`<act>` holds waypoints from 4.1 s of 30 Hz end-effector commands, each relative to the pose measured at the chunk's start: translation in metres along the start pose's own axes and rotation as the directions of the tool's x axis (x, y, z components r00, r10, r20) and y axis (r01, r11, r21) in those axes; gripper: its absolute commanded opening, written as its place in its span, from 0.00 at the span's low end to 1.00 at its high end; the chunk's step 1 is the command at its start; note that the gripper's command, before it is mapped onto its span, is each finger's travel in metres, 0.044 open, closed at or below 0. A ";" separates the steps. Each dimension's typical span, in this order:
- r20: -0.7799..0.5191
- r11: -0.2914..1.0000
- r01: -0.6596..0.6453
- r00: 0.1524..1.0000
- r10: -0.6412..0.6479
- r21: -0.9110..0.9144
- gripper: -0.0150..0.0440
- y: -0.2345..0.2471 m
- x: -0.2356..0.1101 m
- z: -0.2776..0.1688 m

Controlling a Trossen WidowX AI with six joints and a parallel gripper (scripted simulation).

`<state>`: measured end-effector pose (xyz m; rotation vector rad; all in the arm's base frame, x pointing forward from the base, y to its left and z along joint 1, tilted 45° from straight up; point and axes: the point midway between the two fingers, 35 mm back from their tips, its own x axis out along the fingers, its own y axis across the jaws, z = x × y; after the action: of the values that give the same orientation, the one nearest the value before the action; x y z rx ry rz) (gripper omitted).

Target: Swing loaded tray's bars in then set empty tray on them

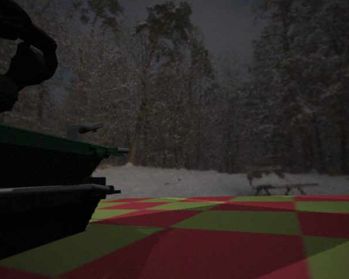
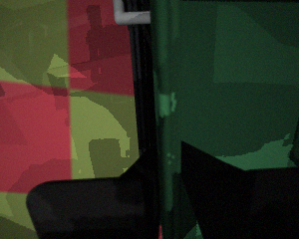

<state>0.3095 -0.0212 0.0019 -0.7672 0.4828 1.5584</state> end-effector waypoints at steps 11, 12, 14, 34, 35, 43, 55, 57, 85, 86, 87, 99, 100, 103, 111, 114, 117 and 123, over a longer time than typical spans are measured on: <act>0.002 0.999 -0.034 0.999 0.034 0.008 0.25 0.009 0.014 0.003; 0.002 0.999 -0.035 0.999 0.035 0.008 0.25 0.010 0.014 0.003; 0.002 0.999 -0.035 0.999 0.035 0.008 0.25 0.010 0.014 0.003; 0.002 0.999 -0.035 0.999 0.035 0.008 0.25 0.010 0.014 0.003; 0.002 0.999 -0.035 0.999 0.035 0.008 0.25 0.010 0.014 0.003; 0.002 0.999 -0.035 0.999 0.035 0.008 0.25 0.010 0.014 0.003; 0.002 0.999 -0.035 0.999 0.035 0.008 0.25 0.010 0.014 0.003; 0.002 0.999 -0.035 0.999 0.035 0.008 0.25 0.010 0.014 0.003; 0.002 0.999 -0.035 0.999 0.035 0.008 0.25 0.012 0.023 0.004; 0.002 0.999 -0.035 0.999 0.035 0.008 0.25 0.012 0.023 0.004; 0.002 0.999 -0.035 0.999 0.035 0.008 0.25 0.012 0.023 0.004; 0.002 0.999 -0.035 0.999 0.035 0.008 0.25 0.012 0.023 0.004; 0.002 0.999 -0.035 0.999 0.035 0.008 0.25 0.012 0.023 0.004; 0.002 0.999 -0.035 0.999 0.035 0.008 0.25 0.012 0.023 0.004; 0.002 0.999 -0.035 0.999 0.035 0.008 0.25 0.012 0.023 0.004; 0.002 0.999 -0.035 0.999 0.035 0.008 0.25 0.012 0.023 0.004; 0.002 0.999 -0.035 0.999 0.035 0.008 0.25 0.012 0.023 0.004; 0.002 0.999 -0.035 0.999 0.035 0.008 0.25 0.012 0.023 0.004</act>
<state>0.3051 -0.0111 -0.0096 -0.7682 0.4803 1.5536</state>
